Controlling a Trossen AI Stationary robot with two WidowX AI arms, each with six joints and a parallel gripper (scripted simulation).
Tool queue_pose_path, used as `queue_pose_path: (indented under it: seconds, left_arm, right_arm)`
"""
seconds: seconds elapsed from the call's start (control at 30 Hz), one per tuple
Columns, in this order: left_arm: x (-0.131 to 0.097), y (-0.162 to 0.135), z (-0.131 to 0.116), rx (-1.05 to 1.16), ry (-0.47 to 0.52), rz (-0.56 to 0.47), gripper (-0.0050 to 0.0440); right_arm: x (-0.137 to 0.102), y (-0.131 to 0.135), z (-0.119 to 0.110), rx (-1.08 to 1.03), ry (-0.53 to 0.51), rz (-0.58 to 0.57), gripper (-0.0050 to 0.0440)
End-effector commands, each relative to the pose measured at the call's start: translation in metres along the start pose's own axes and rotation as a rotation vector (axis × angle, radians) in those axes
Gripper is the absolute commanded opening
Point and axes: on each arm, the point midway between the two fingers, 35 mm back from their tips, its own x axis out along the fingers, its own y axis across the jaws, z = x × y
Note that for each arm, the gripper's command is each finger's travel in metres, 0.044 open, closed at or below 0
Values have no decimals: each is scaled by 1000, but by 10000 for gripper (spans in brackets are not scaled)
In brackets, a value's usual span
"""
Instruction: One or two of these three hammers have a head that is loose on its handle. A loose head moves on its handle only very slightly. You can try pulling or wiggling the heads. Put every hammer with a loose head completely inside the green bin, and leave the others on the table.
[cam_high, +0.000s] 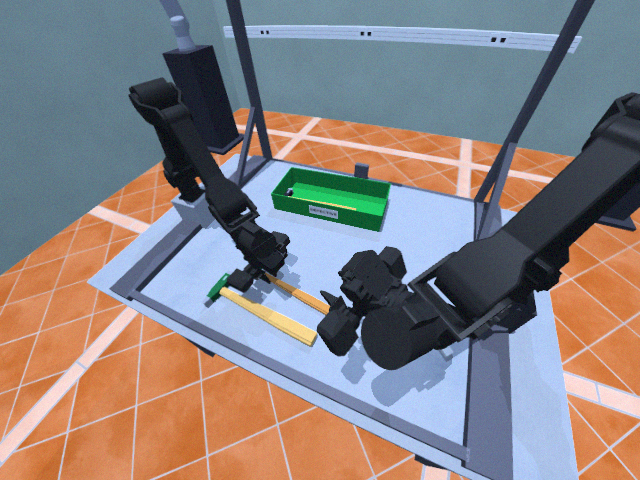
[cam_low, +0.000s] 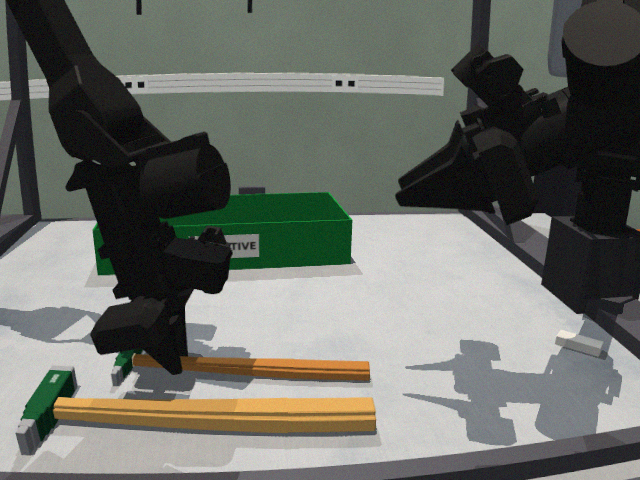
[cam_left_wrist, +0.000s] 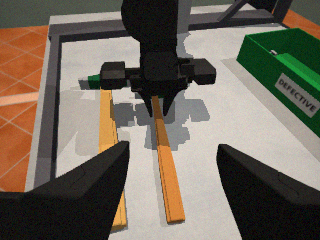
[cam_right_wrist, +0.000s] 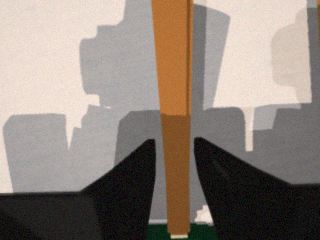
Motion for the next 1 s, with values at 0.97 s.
queue_pose_path:
  seconds: [0.97]
  left_arm:
    - [-19,10,60,144,-141,30,233]
  right_arm:
    - [-131,0,39,0,-50,-11,24]
